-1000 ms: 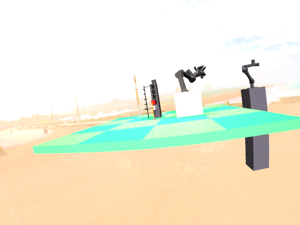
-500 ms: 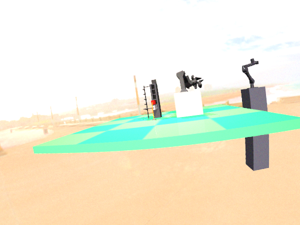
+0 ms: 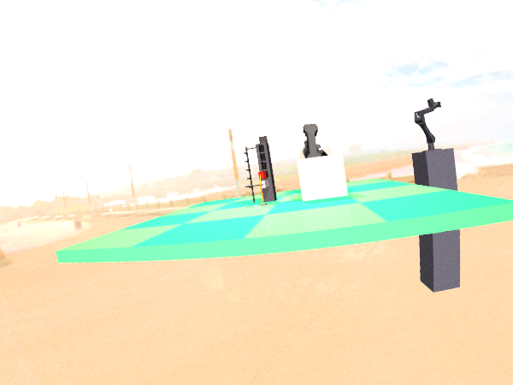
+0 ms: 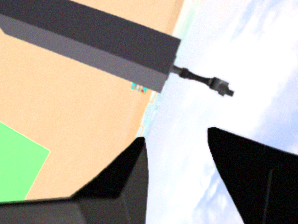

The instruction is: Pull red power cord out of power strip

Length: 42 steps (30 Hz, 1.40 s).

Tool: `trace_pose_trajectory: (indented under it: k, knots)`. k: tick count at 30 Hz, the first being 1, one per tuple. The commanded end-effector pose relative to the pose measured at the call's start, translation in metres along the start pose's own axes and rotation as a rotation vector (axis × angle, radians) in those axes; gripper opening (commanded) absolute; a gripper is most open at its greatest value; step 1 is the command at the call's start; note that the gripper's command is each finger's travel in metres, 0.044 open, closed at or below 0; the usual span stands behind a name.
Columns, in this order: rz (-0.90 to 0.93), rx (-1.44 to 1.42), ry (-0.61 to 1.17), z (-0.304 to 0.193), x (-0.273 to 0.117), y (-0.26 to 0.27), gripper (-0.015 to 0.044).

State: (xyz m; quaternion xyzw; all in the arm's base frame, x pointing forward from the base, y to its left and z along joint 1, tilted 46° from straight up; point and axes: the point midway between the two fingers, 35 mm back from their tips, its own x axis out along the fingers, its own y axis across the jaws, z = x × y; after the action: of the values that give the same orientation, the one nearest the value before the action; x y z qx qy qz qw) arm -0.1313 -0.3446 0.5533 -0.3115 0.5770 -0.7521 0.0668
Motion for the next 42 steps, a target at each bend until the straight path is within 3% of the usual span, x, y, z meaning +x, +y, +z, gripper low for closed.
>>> trace_pose_trajectory:
  k: [1,11,23,32,42]
  knots:
    - [0.066,0.089,-0.176,0.053,-0.031,0.015,0.0160]
    - [0.249,0.257,-0.535,0.151,-0.128,0.038,0.0160]
    - [0.536,0.374,-0.930,0.221,-0.290,0.054,0.0160]
    - [0.799,0.396,-1.207,0.226,-0.435,0.059,0.0160]
    - [1.104,0.323,-1.457,0.178,-0.588,0.060,0.0160]
